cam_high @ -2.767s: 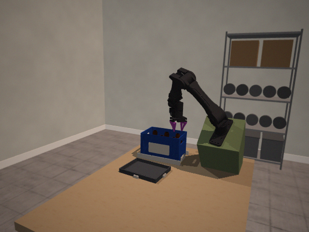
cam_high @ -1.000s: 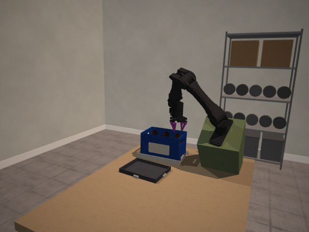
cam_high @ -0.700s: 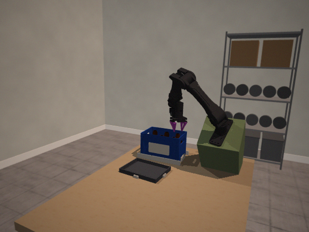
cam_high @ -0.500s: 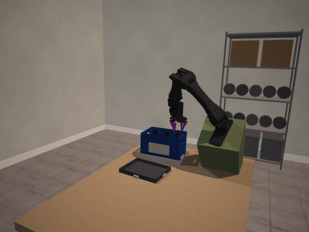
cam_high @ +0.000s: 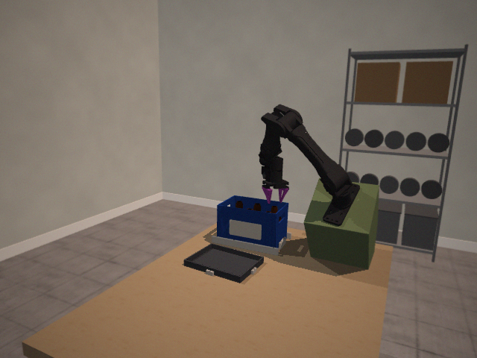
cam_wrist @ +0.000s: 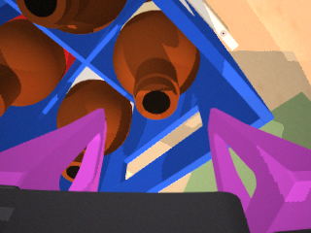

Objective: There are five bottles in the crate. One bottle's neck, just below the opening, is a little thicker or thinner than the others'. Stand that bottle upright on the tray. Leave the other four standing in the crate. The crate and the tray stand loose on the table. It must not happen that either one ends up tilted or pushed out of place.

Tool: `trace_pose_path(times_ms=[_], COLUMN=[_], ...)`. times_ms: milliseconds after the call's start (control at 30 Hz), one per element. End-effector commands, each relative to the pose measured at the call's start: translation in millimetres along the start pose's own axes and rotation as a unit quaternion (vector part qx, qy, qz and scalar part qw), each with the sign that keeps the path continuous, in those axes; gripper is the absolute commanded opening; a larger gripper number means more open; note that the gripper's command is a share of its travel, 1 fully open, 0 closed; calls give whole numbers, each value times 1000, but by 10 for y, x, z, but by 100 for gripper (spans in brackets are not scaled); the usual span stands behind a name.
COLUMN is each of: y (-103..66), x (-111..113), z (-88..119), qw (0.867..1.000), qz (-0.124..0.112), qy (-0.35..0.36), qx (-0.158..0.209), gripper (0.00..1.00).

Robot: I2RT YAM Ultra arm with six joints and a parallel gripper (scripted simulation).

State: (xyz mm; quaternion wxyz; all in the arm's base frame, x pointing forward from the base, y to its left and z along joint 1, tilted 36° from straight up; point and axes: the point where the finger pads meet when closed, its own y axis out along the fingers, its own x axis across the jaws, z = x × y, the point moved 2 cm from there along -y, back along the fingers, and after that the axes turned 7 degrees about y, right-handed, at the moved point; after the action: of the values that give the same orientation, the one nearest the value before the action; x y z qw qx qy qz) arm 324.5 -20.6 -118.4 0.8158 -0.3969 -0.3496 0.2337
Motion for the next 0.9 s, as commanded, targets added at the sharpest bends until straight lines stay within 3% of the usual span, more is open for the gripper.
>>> trace_pose_path(times_ms=[0,867], y=[-104,-70], x=[63,37], z=[-46,-28], qw=[1000,1000], qz=[-7,-7], qy=[-4,-1], qx=[-17,-15], gripper=[61,61])
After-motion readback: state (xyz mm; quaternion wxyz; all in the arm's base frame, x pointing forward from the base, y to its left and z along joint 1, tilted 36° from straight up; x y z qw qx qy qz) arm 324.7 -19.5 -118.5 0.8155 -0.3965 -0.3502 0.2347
